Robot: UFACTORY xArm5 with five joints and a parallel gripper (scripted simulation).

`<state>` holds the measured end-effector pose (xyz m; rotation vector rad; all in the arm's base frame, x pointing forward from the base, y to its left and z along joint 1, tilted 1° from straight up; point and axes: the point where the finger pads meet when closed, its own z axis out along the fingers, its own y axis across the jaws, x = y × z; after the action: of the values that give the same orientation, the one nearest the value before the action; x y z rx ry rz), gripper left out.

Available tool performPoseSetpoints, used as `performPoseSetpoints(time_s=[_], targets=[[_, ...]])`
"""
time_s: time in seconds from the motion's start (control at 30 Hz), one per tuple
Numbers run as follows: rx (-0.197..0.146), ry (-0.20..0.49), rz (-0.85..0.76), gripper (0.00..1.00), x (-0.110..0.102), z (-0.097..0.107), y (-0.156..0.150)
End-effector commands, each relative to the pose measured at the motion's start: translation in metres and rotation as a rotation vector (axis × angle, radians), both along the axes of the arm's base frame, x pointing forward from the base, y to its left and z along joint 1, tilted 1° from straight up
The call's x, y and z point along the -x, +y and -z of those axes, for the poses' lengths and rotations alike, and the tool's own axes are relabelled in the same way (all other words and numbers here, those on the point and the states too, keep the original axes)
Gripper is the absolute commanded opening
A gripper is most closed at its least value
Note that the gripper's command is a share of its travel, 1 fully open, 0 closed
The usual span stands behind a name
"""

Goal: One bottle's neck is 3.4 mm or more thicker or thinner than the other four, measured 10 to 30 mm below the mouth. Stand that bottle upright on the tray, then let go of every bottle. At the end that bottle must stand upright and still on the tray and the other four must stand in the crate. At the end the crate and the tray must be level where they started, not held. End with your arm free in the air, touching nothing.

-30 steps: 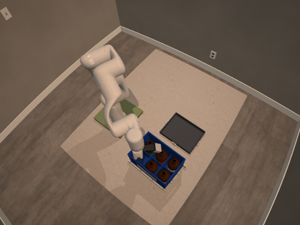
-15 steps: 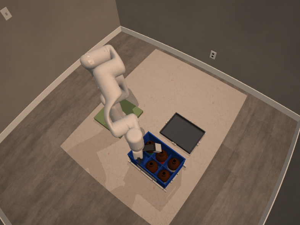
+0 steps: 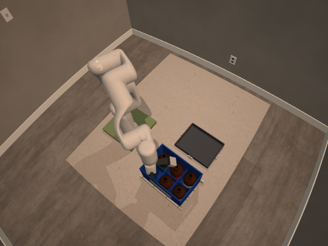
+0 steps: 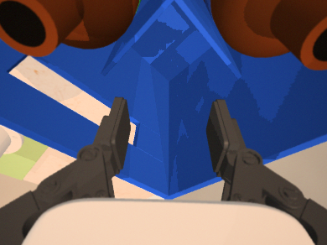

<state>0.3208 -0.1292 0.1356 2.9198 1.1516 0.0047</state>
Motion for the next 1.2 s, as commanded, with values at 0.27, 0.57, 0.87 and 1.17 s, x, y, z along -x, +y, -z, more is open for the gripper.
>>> performPoseSetpoints(time_s=[0.27,0.57,0.87,1.17], targets=[[0.001,-0.003,0.000,0.65,-0.001,-0.007,0.000],[0.001,-0.003,0.000,0.65,-0.001,-0.024,0.000],[0.001,-0.003,0.000,0.65,0.000,-0.054,-0.001],[0.001,-0.003,0.000,0.65,0.000,-0.074,-0.001]])
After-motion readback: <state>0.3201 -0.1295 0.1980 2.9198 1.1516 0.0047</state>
